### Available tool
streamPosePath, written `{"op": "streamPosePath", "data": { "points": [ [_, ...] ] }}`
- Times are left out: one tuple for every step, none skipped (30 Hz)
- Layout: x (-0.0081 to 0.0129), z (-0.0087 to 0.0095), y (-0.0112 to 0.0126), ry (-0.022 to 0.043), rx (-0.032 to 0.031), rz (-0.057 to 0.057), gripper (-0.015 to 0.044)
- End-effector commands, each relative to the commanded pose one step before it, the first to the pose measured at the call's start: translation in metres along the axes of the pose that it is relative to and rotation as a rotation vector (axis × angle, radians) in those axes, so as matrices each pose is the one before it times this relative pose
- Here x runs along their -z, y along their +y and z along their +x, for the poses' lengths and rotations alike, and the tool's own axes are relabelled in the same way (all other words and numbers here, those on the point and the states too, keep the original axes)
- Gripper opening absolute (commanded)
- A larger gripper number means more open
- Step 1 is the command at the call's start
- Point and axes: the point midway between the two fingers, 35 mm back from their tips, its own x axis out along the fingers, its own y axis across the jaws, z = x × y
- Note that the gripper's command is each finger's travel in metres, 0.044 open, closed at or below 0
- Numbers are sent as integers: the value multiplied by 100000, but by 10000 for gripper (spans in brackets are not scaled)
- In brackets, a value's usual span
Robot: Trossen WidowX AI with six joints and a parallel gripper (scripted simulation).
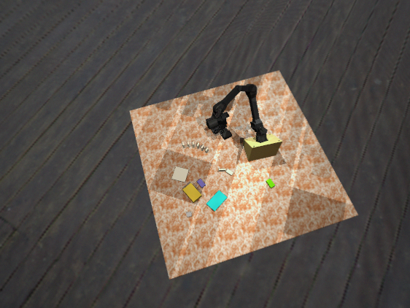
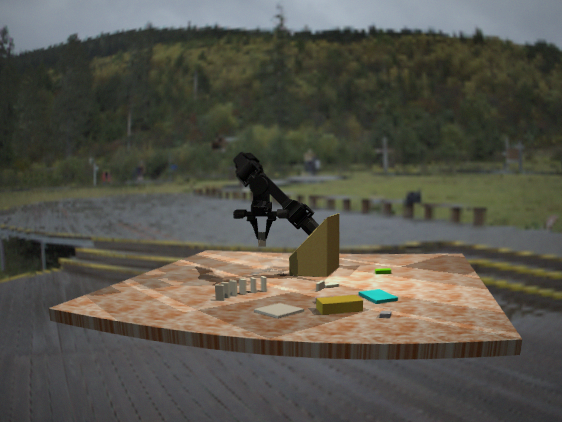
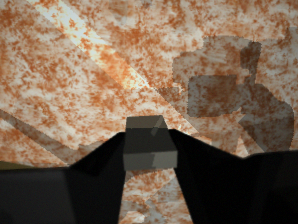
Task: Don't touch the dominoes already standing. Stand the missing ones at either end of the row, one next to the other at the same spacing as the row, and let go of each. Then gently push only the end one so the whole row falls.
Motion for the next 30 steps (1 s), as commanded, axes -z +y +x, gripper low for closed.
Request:
{"op": "streamPosePath", "data": {
  "points": [
    [-2066, -557, 525, -445, -318, 19017, 107],
    [-840, -58, 475, -12, -80, 8738, 107],
    [-782, -40, 579, -4, -75, 8739, 107],
    [-711, -22, 675, 4, -69, 8740, 107],
    [-627, -4, 762, 10, -62, 8741, 107],
    [-533, 14, 838, 16, -55, 8742, 107],
    [-430, 32, 903, 20, -47, 8742, 107],
    [-319, 50, 953, 22, -39, 8736, 107],
    [-202, 68, 990, 23, -31, 8738, 107],
    [-54, 52, 627, 15, -15, 5420, 107],
    [-6, 39, 423, 10, -9, 3639, 107],
    [12, 35, 354, 8, -6, 3034, 107],
    [6, 9, 83, 2, -1, 716, 107],
    [0, 0, 0, 0, 0, 0, 107],
    [0, 0, 0, 0, 0, 0, 107],
    [0, 0, 0, 0, 0, 0, 107],
    [0, 0, 0, 0, 0, 0, 107],
    [0, 0, 0, 0, 0, 0, 107],
    [0, 0, 0, 0, 0, 0, 107],
    [0, 0, 0, 0, 0, 0, 107],
    [0, 0, 0, 0, 0, 0, 107],
    [0, 0, 0, 0, 0, 0, 107],
    [0, 0, 0, 0, 0, 0, 107],
    [0, 0, 0, 0, 0, 0, 107],
    [0, 0, 0, 0, 0, 0, 107],
    [0, 0, 0, 0, 0, 0, 107],
    [0, 0, 0, 0, 0, 0, 107],
    [0, 0, 0, 0, 0, 0, 107],
    [0, 0, 0, 0, 0, 0, 107],
    [-8, 108, 22, 15, -19, -2, 107]
  ]
}}
